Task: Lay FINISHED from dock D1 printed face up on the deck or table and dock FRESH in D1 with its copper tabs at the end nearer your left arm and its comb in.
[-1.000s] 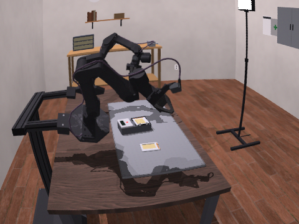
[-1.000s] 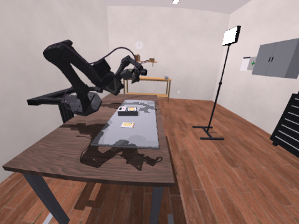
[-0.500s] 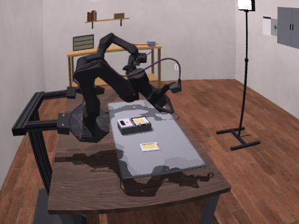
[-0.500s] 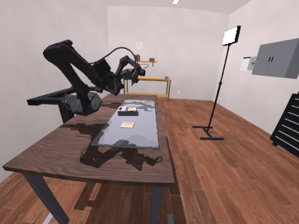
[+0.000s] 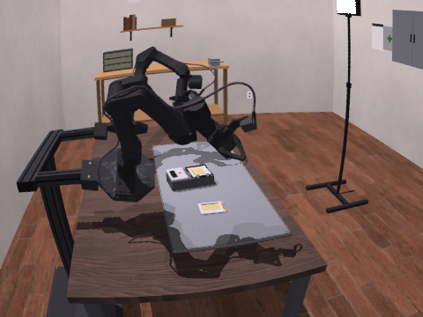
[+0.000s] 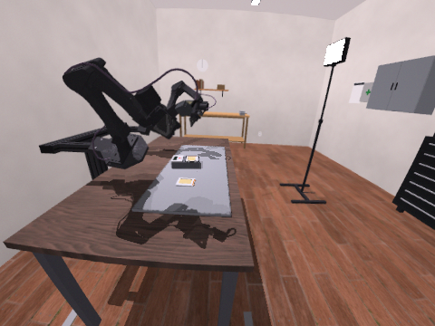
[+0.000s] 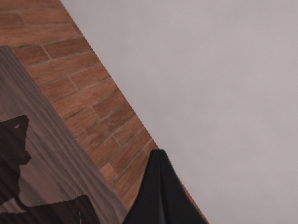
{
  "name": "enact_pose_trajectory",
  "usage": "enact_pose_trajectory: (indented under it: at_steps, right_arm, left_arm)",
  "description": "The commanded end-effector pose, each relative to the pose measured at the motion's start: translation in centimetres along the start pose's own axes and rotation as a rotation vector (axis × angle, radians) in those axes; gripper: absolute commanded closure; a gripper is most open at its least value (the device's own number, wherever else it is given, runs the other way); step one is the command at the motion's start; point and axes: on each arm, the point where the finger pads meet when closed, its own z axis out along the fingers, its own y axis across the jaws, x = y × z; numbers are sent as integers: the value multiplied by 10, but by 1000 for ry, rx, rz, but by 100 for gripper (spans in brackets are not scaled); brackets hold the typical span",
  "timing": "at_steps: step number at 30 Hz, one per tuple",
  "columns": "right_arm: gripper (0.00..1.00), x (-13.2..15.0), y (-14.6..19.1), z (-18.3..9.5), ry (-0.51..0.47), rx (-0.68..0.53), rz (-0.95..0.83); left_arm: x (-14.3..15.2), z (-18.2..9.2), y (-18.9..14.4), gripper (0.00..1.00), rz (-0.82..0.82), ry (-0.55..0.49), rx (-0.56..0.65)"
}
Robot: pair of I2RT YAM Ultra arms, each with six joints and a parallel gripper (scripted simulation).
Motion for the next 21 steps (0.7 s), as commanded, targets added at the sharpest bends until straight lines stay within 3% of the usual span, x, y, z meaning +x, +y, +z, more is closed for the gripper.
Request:
enact_pose_trajectory:
  at_steps: [1, 21]
  right_arm:
    - [100, -3, -2, 0, -9, 3, 8]
    - [100, -3, -2, 0, -9, 3, 8]
  left_arm:
    - [12, -5, 10, 100, -150, 20, -93]
    - [79, -13, 32, 100, -677, 83, -372]
